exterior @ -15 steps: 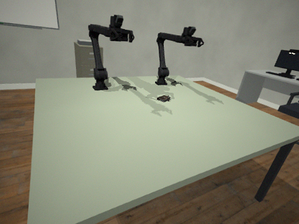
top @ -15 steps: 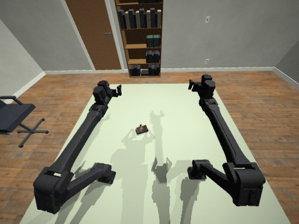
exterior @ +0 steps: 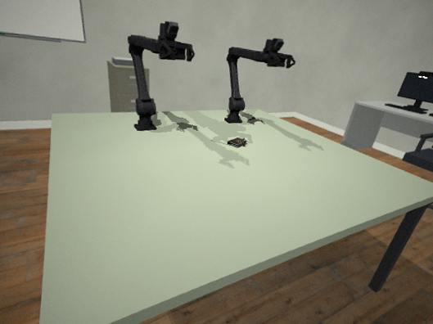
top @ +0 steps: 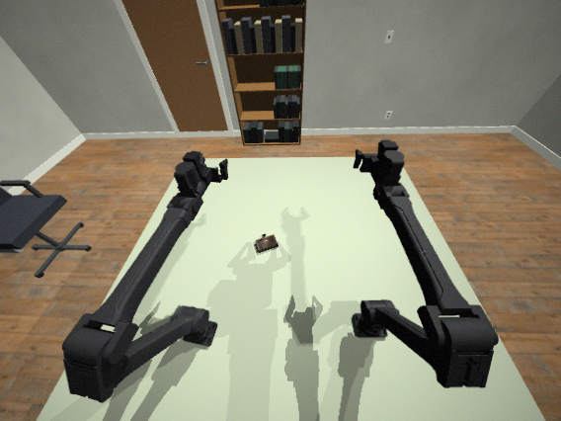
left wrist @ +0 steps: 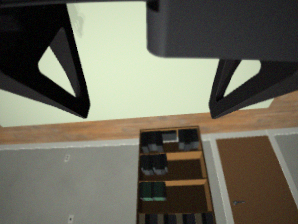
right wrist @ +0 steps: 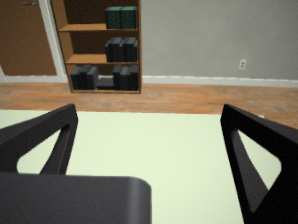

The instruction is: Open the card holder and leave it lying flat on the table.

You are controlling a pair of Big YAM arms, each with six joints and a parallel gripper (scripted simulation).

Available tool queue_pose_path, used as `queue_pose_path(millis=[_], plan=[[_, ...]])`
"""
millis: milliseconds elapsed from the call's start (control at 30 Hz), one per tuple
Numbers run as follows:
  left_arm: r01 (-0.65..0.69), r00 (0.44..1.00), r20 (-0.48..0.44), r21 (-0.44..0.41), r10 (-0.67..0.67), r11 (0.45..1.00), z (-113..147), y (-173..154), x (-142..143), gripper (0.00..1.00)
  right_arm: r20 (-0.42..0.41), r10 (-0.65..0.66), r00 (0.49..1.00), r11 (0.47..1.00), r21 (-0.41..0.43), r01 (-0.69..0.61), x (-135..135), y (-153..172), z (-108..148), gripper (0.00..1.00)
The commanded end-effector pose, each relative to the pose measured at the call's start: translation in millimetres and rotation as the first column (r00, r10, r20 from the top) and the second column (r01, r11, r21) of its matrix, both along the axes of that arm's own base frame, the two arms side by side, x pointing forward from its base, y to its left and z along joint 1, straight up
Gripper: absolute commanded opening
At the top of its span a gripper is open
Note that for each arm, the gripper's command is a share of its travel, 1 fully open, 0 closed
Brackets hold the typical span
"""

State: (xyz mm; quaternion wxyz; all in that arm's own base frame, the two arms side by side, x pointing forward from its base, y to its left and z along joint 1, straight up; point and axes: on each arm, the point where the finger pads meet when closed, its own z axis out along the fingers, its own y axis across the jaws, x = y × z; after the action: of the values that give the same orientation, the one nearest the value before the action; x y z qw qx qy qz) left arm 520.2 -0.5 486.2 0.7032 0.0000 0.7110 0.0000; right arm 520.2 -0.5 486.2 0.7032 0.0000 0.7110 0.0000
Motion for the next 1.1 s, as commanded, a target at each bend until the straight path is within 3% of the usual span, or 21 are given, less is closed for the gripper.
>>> queue_pose_path(millis=[0, 67, 100, 633, 667, 1067], plan=[[0.0, 1.0, 0.011, 0.0, 0.0, 1.0, 6.1, 0.0, -1.0, 1.0, 0.011, 0.0, 1.0, 1.0, 0.0, 0.0, -1.0, 0.0, 6.1, 1.0], [0.0, 1.0, 0.031, 0.0, 0.0, 1.0, 18.1, 0.0, 0.6, 1.0, 0.033, 0.0, 0.999, 1.0, 0.0, 0.0, 0.6, 0.0, 19.9, 1.0], [0.0, 1.0, 0.031, 0.0, 0.0, 1.0, 18.1, 0.0, 0.6, 1.0, 0.033, 0.0, 0.999, 1.0, 0.0, 0.0, 0.6, 0.0, 19.9, 0.36], [0.0, 1.0, 0.031, 0.0, 0.0, 1.0, 18.1, 0.0, 0.6, 1.0, 0.033, 0.0, 0.999, 1.0, 0.0, 0.0, 0.6, 0.0, 19.9, 0.36], [0.0, 1.0, 0.031, 0.0, 0.0, 1.0, 18.1, 0.0, 0.6, 0.36, 0.033, 0.0, 0.999, 1.0, 0.0, 0.0, 0.6, 0.0, 19.9, 0.36], [0.0, 1.0, 0.031, 0.0, 0.0, 1.0, 18.1, 0.0, 0.6, 0.36, 0.033, 0.0, 0.999, 1.0, 0.0, 0.0, 0.6, 0.0, 19.9, 0.36]])
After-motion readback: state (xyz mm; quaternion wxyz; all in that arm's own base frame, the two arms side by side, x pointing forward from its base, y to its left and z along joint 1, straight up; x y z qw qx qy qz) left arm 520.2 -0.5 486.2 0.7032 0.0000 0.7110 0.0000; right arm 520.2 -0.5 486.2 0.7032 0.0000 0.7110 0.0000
